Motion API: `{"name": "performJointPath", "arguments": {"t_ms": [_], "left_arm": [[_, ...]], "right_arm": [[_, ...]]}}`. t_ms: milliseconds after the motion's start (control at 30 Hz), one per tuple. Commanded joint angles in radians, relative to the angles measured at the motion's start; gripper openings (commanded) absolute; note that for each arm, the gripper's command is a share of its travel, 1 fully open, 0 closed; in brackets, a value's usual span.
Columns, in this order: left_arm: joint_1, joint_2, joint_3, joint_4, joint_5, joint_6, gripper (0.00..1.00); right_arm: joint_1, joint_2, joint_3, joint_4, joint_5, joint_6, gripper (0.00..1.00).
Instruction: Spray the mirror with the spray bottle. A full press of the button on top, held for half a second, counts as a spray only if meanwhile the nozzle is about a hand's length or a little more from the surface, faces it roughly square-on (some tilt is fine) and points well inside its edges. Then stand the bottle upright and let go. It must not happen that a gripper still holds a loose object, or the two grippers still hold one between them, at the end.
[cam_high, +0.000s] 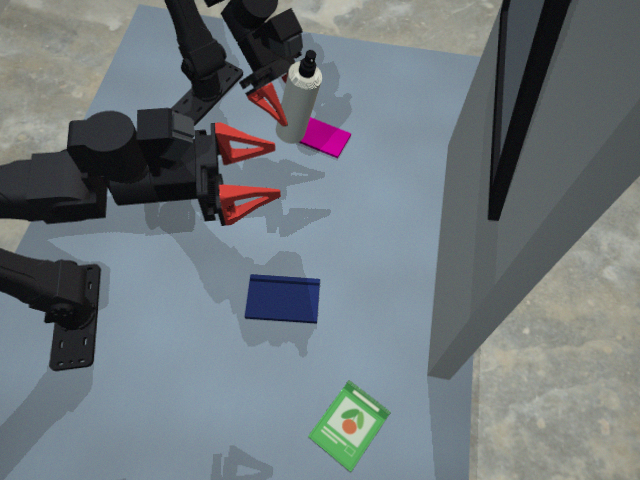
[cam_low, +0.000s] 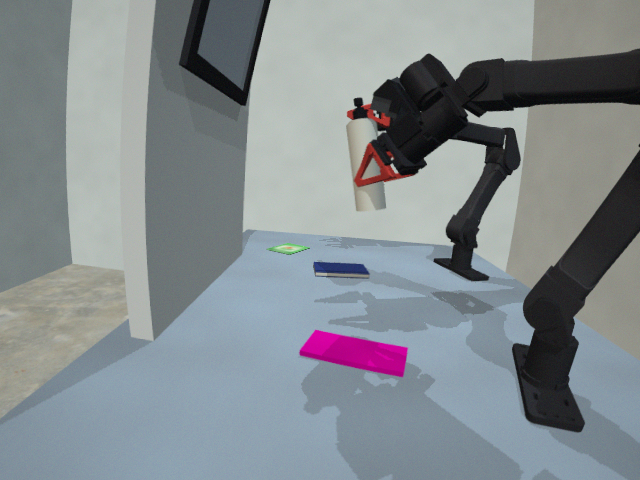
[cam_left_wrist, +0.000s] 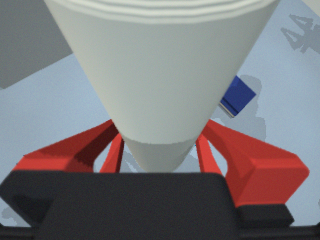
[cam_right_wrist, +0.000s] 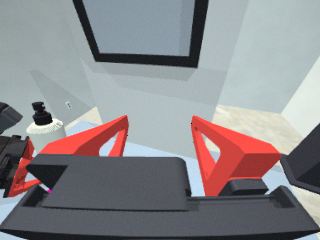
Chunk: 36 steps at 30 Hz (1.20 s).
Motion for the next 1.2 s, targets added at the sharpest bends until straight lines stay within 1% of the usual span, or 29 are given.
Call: {"name": "performJointPath", "arguments": {"t_ms": [0,67,133,433,500,533,933,967,1000,1067,1100,1167], "left_arm": [[-0.025,0.04,0.053,0.016,-0.121,-0.15,0.0],[-0.036,0.081,0.056,0.031,-0.173,-0.221,0.0],[-0.052,0.124,0.053,0.006,-0.238,-0.292,0.0],[-0.123,0.333,0.061,-0.005,-0.535,-0.646,0.0],[-0.123,0.333,0.061,-0.005,-0.535,-0.646,0.0],[-0.139,0.376,0.07,-0.024,-0.591,-0.72,0.0],[-0.244,0.666,0.07,0.004,-0.979,-1.163,0.0],[-0.25,0.671,0.077,-0.001,-1.003,-1.192,0.0],[-0.258,0.703,0.079,0.003,-1.033,-1.225,0.0],[-0.258,0.703,0.079,0.003,-1.033,-1.225,0.0],[-0.264,0.745,0.089,-0.022,-1.071,-1.284,0.0],[-0.276,0.781,0.099,-0.035,-1.091,-1.314,0.0]], "right_arm": [[-0.004,-0.013,0.009,-0.01,0.0,-0.002,0.76],[-0.004,-0.013,0.009,-0.01,0.0,-0.002,0.76],[-0.004,-0.013,0.009,-0.01,0.0,-0.002,0.76],[-0.004,-0.013,0.009,-0.01,0.0,-0.002,0.76],[-0.004,-0.013,0.009,-0.01,0.0,-0.002,0.76],[-0.004,-0.013,0.009,-0.01,0.0,-0.002,0.76],[-0.004,-0.013,0.009,-0.01,0.0,-0.002,0.76],[-0.004,-0.013,0.009,-0.01,0.0,-0.002,0.76],[-0.004,-0.013,0.009,-0.01,0.0,-0.002,0.76],[-0.004,-0.013,0.009,-0.01,0.0,-0.002,0.76],[-0.004,-0.013,0.009,-0.01,0.0,-0.002,0.76],[-0.004,-0.013,0.009,-0.01,0.0,-0.002,0.76]]}}
